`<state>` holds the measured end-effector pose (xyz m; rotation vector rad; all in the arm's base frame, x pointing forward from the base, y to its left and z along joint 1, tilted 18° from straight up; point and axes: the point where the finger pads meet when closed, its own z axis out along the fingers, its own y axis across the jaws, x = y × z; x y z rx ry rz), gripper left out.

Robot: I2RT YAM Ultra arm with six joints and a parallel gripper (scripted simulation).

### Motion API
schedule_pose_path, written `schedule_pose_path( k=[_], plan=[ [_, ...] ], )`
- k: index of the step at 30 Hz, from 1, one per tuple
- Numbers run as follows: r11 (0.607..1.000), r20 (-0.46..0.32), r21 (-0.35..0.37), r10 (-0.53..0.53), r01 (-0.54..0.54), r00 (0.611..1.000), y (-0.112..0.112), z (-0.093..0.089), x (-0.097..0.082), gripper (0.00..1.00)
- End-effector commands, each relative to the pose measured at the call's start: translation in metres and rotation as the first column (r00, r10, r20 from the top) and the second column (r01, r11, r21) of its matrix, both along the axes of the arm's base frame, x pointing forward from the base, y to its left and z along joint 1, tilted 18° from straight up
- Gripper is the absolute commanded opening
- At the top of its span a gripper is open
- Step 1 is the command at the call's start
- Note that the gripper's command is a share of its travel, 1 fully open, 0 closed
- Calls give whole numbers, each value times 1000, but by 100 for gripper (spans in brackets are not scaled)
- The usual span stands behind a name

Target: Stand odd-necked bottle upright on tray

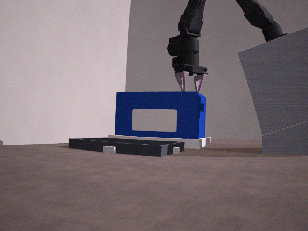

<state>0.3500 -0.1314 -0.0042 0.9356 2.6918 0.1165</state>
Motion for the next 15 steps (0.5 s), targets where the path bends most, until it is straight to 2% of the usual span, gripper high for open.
schedule_pose_path(
  k=[1,15],
  plan=[
    [1000,20,-15,3,-3,1000,0,3,6,61],
    [1000,22,-16,3,-3,1000,0,3,7,61]
  ],
)
